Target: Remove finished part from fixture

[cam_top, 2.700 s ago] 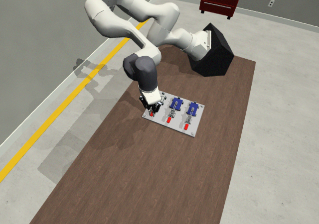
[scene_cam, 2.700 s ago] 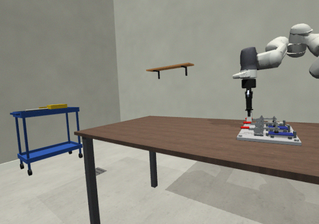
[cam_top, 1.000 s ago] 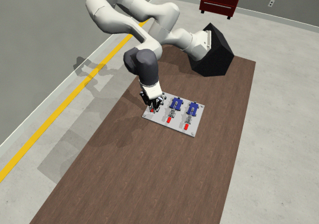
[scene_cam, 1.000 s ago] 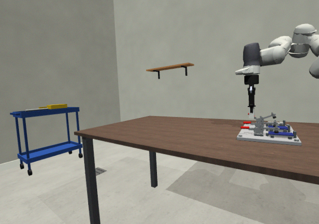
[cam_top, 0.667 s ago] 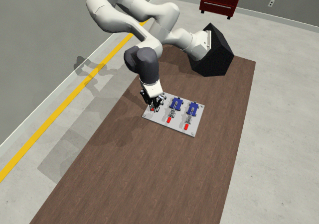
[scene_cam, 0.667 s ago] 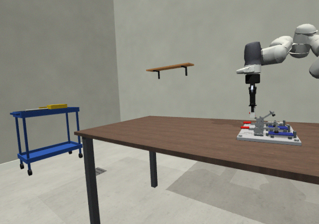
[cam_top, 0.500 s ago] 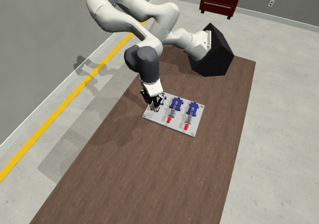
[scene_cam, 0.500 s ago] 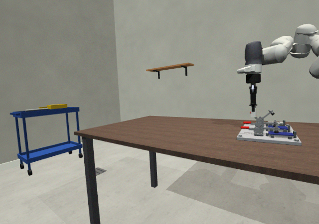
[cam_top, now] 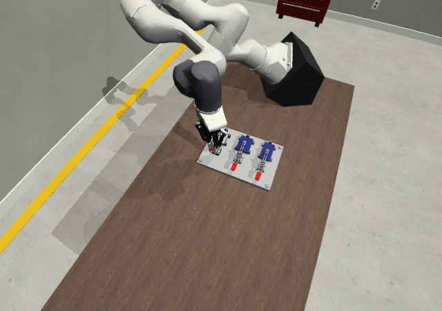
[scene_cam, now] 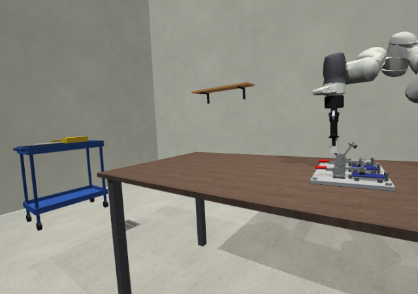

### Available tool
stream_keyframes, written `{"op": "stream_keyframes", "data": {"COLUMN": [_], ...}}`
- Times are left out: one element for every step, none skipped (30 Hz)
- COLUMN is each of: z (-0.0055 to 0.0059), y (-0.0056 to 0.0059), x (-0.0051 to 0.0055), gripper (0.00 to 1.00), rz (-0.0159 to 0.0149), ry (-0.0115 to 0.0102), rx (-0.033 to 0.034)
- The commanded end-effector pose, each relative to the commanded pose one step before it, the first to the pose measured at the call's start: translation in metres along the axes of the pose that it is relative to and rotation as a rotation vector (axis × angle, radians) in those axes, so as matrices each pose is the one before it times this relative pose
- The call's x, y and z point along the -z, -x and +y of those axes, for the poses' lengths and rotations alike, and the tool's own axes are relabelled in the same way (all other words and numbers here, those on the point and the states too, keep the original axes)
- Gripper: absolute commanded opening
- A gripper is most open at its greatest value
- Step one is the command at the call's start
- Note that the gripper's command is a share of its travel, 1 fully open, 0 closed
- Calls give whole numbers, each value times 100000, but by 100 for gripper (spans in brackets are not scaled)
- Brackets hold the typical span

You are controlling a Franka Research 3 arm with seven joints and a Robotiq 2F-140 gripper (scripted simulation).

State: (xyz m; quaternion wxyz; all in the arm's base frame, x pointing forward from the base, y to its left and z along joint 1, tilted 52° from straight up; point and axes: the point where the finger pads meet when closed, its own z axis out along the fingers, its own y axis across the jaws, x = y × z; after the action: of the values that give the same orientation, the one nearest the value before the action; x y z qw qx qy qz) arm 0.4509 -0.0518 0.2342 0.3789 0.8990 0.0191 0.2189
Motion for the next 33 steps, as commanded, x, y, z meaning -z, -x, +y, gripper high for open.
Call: {"op": "stream_keyframes", "data": {"z": [-51, 0, 0, 0, 0, 0, 0, 0, 0, 0, 0, 0, 0, 0, 0, 0, 0, 0, 0, 0, 0, 0, 0, 0, 0, 0, 0, 0, 0, 0, 0, 0, 0], "y": [1012, 59, 57, 55, 53, 0, 0, 50, 48, 46, 44, 42, 40, 38, 36, 34, 32, 29, 27, 25, 23, 21, 0, 0, 20, 18, 16, 14, 12, 11, 9, 8, 7], "x": [4, 8, 8, 8, 3, 0, 0, 0, 0, 0, 0, 0, 0, 0, 0, 0, 0, 0, 0, 0, 0, 0, 0, 0, 0, 0, 0, 0, 0, 0, 0, 0, 0], "gripper": [0, 0, 0, 0, 0, 0, 0, 0, 0, 0, 0, 0, 0, 0, 0, 0, 0, 0, 0, 0, 0, 0, 0, 0, 0, 0, 0, 0, 0, 0, 0, 0, 0], "rz": [-1659, 0, 1, 1, 0, 0, 0, 0, 0, 0, 0, 0, 0, 0, 0, 0, 0, 0, 0, 0, 0, 0, 0, 0, 0, 0, 0, 0, 0, 0, 0, 0, 0], "ry": [320, 1, 1, 1, 0, 0, 0, 0, 0, 0, 0, 0, 0, 0, 0, 0, 0, 0, 0, 0, 0, 0, 0, 0, 0, 0, 0, 0, 0, 0, 0, 0, 0], "rx": [-515, 0, 0, 0, 0, 0, 0, 0, 0, 0, 0, 0, 0, 0, 0, 0, 0, 0, 0, 0, 0, 0, 0, 0, 0, 0, 0, 0, 0, 0, 0, 0, 0]}}
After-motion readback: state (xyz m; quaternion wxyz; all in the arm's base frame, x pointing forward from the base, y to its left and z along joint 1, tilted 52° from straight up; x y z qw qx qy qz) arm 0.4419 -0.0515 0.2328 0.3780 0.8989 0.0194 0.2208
